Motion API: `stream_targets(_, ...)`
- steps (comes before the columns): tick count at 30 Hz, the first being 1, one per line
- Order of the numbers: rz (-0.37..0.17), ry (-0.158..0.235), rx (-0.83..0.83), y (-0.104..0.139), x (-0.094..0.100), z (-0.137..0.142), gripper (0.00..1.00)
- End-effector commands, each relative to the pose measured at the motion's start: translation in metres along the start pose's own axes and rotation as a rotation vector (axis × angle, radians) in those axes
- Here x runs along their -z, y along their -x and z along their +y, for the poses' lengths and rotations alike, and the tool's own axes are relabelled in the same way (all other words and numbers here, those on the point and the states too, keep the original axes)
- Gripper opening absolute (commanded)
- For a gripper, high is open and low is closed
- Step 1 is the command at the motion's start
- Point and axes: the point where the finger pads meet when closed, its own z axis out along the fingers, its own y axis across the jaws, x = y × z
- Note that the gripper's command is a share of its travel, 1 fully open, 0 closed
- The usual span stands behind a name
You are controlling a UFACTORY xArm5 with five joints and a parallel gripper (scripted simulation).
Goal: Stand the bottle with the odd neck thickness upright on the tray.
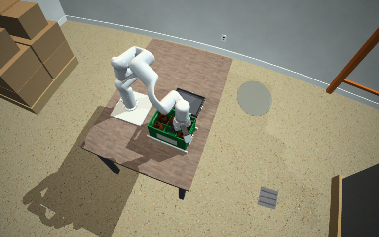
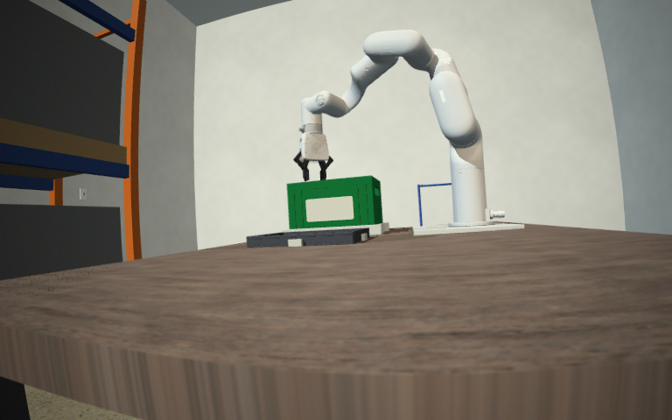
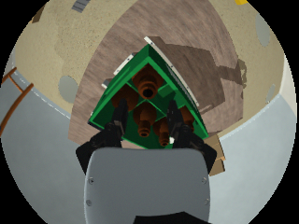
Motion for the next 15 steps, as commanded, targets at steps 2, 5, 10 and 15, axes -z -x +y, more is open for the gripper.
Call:
stream_targets(2,0.004,-0.002,0.000,-0.0010,-0.0025,-0.0005,0.65)
stream_targets(5,0.004,-0.002,0.000,-0.0011,-0.0044,-0.0005,0.65)
stream_targets(10,0.004,-0.002,0.000,-0.0011,-0.0081,-0.0005,0.65)
stream_targets(15,0.004,-0.002,0.000,-0.0012,-0.0100,-0.0004,0.65)
